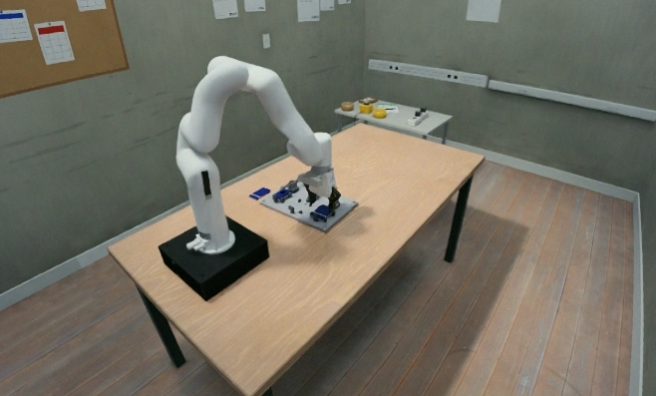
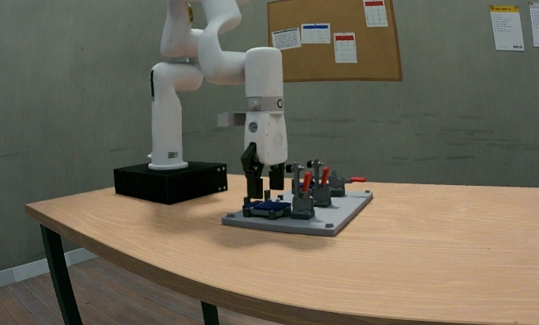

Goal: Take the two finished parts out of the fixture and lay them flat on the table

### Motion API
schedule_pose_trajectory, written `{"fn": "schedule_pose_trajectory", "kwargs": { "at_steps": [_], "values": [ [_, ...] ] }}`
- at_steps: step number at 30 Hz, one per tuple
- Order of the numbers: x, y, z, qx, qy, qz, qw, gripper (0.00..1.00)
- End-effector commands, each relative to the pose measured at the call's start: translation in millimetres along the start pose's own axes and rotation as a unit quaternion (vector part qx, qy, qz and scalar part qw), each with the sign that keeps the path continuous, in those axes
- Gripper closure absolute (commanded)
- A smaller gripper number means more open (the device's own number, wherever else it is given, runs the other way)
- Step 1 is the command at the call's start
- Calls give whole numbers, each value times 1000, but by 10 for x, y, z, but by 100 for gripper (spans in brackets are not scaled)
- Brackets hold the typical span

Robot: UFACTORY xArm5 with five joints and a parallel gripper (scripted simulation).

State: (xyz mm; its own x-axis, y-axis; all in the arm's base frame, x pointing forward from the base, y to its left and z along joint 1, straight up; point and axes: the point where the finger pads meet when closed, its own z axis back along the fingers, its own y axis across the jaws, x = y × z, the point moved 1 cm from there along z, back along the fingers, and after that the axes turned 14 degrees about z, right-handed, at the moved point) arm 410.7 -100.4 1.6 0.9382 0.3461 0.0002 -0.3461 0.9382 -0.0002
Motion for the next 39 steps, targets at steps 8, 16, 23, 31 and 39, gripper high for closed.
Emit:
{"fn": "schedule_pose_trajectory", "kwargs": {
  "at_steps": [8, 16, 23, 31, 39],
  "values": [
    [13, -9, -101, -1, -2, 0, 1000, 0],
    [13, -10, -182, -1, -2, 0, 1000, 0],
    [14, -10, -223, -1, -2, 0, 1000, 0],
    [14, -10, -236, -1, -2, 0, 1000, 0],
    [13, -10, -237, -1, -2, 0, 1000, 0]
  ]
}}
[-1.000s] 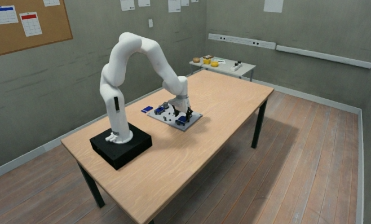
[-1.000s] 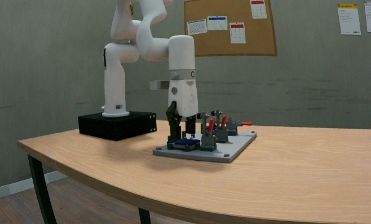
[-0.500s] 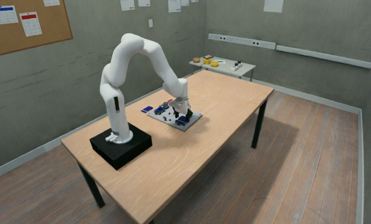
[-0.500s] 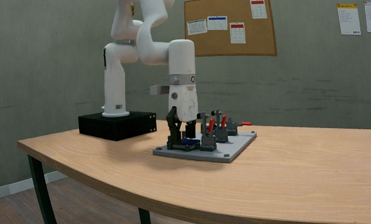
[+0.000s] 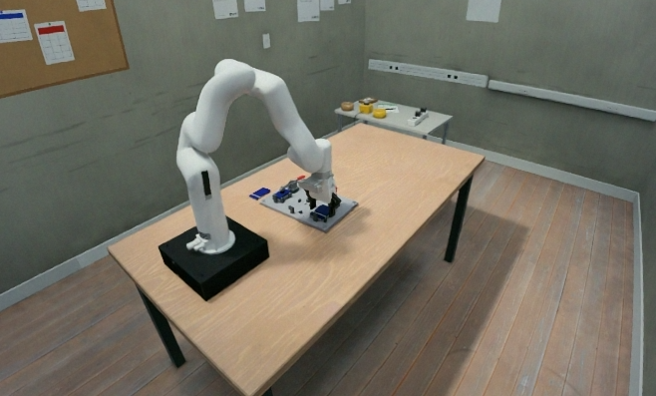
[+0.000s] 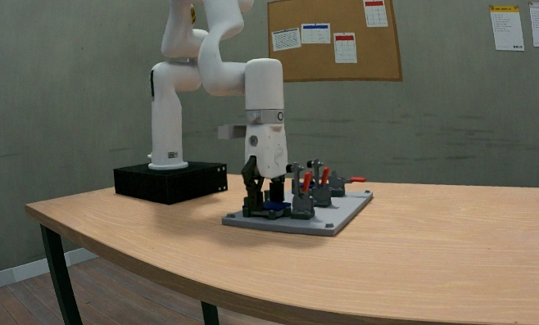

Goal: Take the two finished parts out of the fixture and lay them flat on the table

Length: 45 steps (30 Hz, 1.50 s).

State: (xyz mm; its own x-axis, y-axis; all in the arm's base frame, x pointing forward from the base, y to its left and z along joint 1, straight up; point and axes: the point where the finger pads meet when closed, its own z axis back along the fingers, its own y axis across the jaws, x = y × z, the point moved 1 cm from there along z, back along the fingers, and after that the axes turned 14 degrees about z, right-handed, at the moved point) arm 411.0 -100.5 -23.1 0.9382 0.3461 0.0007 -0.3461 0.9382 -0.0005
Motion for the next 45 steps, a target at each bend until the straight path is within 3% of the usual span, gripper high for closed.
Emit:
{"fn": "schedule_pose_trajectory", "kwargs": {
  "at_steps": [1, 4, 5, 45],
  "values": [
    [11, -7, 10, -1, -1, 0, 1000, 0],
    [11, -7, 10, -1, -1, 0, 1000, 0],
    [11, -7, 11, -1, -1, 0, 1000, 100],
    [11, -8, 11, -1, -1, 0, 1000, 100]
  ]
}}
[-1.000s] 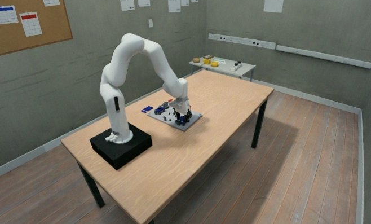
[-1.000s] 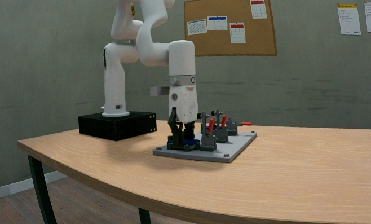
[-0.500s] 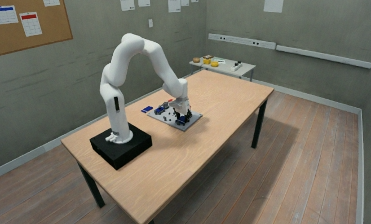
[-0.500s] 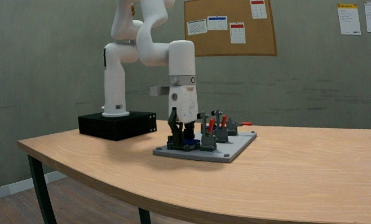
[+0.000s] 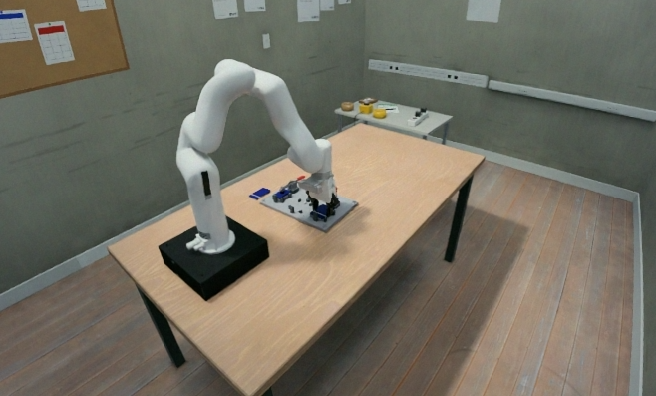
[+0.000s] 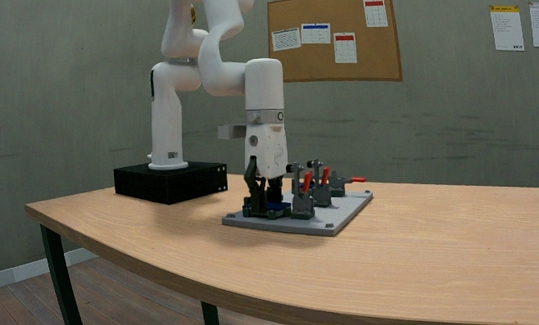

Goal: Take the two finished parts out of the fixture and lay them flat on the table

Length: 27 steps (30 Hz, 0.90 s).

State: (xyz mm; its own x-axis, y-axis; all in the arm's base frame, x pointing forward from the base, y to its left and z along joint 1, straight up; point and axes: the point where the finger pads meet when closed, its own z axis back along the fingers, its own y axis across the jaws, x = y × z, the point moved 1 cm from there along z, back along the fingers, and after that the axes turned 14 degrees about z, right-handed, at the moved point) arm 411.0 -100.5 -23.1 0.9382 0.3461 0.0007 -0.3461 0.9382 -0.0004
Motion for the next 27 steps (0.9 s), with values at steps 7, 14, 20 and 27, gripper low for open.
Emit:
{"fn": "schedule_pose_trajectory", "kwargs": {
  "at_steps": [7, 14, 20, 27],
  "values": [
    [11, -8, 14, -1, -1, 0, 1000, 100],
    [11, -8, 36, -1, -1, 0, 1000, 100],
    [11, -7, 60, -1, -1, 0, 1000, 100],
    [11, -7, 123, -1, -1, 0, 1000, 100]
  ]
}}
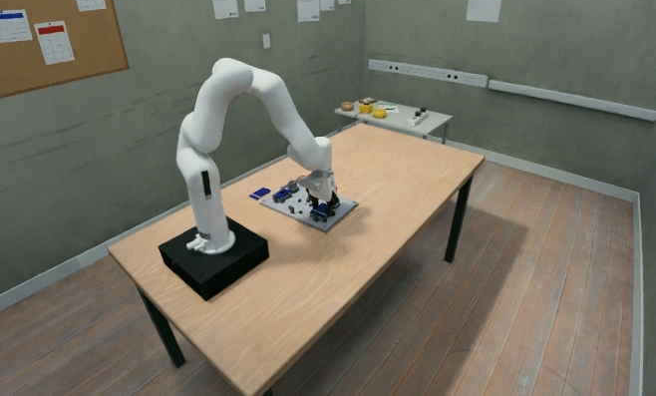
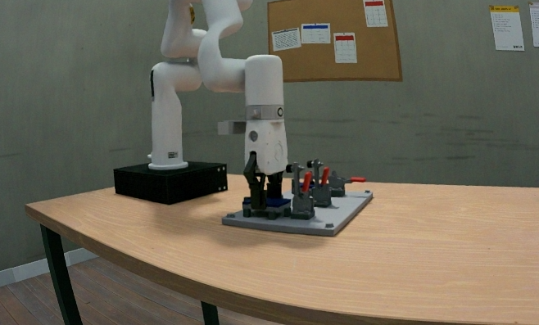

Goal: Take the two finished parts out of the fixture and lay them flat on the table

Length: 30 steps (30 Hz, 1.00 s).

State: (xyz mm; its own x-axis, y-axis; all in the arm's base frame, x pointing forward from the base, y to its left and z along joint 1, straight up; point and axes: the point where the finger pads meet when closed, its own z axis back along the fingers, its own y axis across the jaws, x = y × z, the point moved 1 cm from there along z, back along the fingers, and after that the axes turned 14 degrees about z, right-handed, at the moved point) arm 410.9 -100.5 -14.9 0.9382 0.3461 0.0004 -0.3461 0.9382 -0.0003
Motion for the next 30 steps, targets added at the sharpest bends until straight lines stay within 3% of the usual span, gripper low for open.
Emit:
{"fn": "schedule_pose_trajectory", "kwargs": {
  "at_steps": [1, 30],
  "values": [
    [12, -8, 51, -1, -2, 0, 1000, 100],
    [12, -7, 276, -1, -2, 0, 1000, 100]
  ]
}}
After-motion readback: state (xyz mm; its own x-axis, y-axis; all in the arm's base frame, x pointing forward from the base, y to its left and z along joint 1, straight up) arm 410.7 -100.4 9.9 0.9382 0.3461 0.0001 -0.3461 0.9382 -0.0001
